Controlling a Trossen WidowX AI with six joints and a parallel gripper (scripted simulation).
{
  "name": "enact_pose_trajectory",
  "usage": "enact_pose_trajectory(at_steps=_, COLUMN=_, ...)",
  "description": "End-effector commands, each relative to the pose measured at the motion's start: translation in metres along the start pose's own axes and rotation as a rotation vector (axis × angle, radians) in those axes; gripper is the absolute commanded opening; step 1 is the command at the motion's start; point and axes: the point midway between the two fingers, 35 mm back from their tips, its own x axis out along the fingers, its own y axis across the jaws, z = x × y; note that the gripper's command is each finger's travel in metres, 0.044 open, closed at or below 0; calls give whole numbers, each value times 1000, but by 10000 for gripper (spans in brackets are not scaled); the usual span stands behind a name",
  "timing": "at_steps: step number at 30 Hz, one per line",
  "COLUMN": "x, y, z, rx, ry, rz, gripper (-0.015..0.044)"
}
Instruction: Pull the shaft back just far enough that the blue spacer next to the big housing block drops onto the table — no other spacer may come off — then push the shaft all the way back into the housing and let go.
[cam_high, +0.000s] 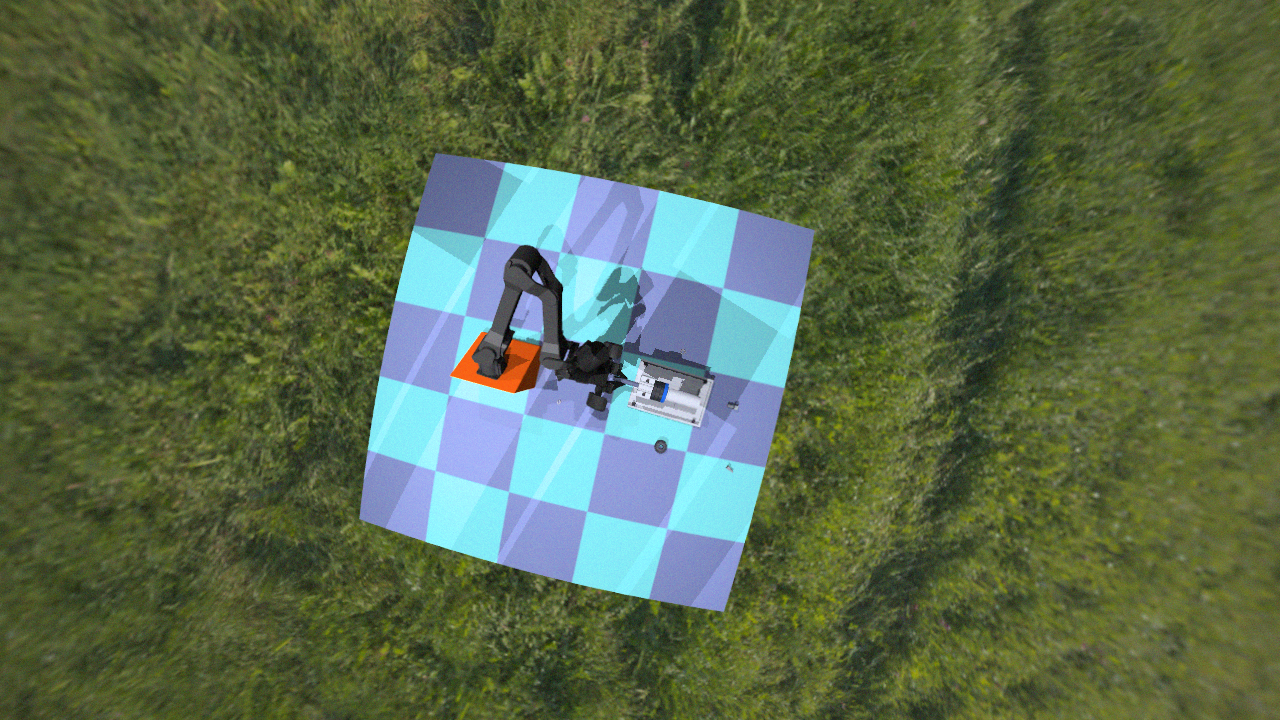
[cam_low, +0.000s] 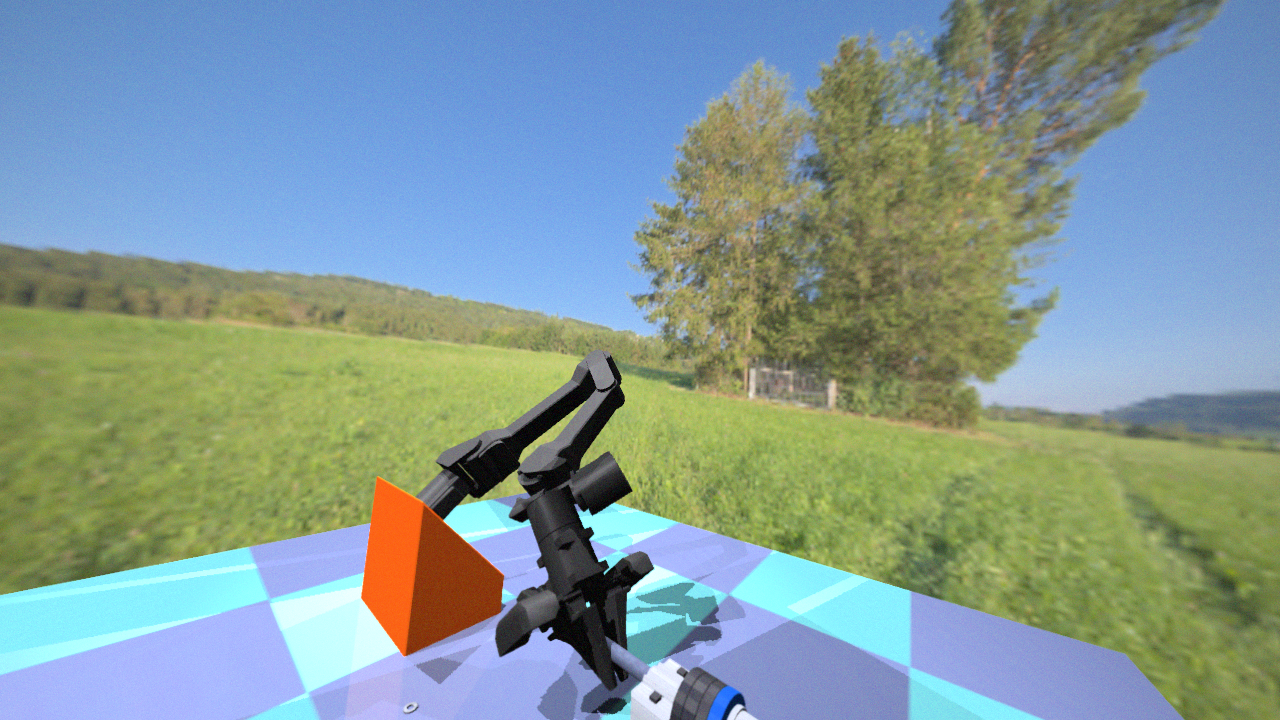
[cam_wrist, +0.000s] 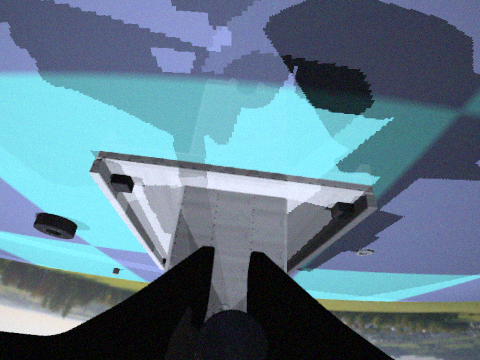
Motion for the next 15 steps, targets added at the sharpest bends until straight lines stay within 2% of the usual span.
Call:
enact_pose_trajectory(at_steps=1, x=-1, y=0, z=1, rx=6, ry=2, rz=2, gripper=0)
enact_pose_trajectory(at_steps=15, x=-2, y=0, z=2, rx=6, ry=2, rz=2, gripper=0)
